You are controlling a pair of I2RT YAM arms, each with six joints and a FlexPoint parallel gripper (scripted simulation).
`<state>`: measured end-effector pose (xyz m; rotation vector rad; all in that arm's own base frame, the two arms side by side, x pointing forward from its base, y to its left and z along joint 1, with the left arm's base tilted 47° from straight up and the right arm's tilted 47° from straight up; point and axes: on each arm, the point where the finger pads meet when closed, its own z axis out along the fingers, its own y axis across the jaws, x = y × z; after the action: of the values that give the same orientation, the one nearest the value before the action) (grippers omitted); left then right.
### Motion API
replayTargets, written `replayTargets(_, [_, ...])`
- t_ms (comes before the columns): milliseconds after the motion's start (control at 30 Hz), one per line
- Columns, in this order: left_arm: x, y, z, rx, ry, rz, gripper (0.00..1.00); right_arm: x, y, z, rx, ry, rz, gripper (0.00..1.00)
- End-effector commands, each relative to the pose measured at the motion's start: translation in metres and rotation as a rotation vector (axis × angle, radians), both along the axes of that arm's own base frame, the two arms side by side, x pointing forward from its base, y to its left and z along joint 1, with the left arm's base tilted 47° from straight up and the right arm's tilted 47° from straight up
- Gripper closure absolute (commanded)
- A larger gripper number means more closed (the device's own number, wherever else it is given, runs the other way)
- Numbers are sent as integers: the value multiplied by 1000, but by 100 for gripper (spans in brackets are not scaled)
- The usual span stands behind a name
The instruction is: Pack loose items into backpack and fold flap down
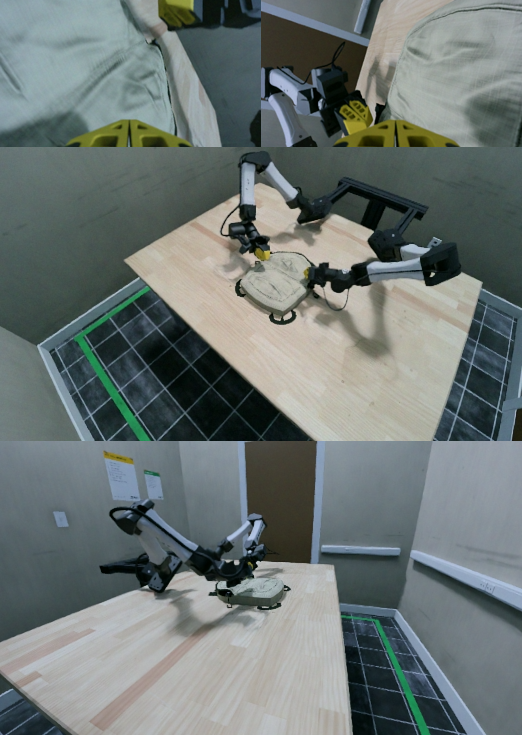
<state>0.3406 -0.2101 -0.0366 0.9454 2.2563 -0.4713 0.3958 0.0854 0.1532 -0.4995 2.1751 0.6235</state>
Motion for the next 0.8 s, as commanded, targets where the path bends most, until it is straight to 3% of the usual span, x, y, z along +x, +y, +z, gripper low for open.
replayTargets(0, [19, -15, 22, -39, -106, -38, 100, -1, -3, 13, -9, -83, 20, 100])
replayTargets(567, [17, -11, 18, -29, -86, -25, 100, -29, -3, 1, -42, -205, 117, 100])
replayTargets(600, [17, -11, 18, -29, -86, -25, 100, -50, -6, -9, -66, -294, 187, 100])
replayTargets(767, [8, 2, 28, -29, -82, -21, 100, -57, -15, 2, -67, -293, 187, 100])
